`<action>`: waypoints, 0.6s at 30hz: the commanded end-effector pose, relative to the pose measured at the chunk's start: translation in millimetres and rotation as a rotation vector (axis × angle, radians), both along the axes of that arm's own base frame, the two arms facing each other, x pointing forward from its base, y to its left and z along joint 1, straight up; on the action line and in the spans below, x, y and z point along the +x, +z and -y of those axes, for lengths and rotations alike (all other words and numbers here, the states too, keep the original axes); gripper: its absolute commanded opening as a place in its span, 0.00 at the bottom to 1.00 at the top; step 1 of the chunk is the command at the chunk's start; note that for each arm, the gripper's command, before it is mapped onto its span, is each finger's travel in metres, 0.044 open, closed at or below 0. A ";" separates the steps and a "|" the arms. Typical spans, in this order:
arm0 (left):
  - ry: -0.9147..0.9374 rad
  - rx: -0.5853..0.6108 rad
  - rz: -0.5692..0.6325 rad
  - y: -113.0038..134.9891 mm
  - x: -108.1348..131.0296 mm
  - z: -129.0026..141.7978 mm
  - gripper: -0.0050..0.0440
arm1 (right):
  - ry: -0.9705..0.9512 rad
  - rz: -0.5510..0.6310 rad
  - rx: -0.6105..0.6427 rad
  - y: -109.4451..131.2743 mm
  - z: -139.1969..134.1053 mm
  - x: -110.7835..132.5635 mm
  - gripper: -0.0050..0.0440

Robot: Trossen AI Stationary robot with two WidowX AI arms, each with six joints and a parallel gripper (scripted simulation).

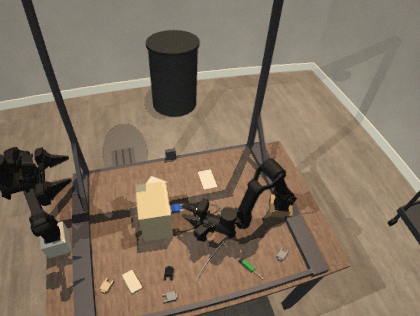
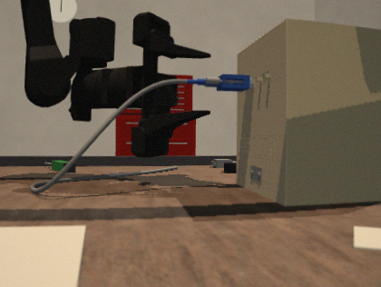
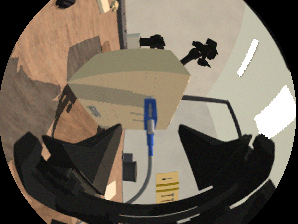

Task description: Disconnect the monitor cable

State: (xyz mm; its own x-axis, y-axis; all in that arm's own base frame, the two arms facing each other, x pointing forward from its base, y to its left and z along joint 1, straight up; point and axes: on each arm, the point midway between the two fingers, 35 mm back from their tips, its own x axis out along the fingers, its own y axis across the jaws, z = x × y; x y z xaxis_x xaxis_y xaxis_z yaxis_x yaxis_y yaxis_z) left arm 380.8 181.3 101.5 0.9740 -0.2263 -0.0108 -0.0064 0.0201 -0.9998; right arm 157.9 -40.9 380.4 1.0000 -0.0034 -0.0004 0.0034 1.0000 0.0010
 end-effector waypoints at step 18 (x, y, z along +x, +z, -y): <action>0.032 0.131 -0.022 11.2 6.7 -4.7 1.00 | 0.003 0.002 -0.007 3.3 -1.5 -0.3 1.00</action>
State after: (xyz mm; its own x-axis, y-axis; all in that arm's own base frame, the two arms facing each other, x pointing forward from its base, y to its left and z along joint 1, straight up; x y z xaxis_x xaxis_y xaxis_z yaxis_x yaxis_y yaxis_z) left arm 382.2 183.1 94.5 0.9763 -0.2097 -0.0538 -0.0439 0.0517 -0.9977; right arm 157.9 -40.9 380.4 1.0000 -0.0034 -0.0004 0.0034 1.0000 0.0010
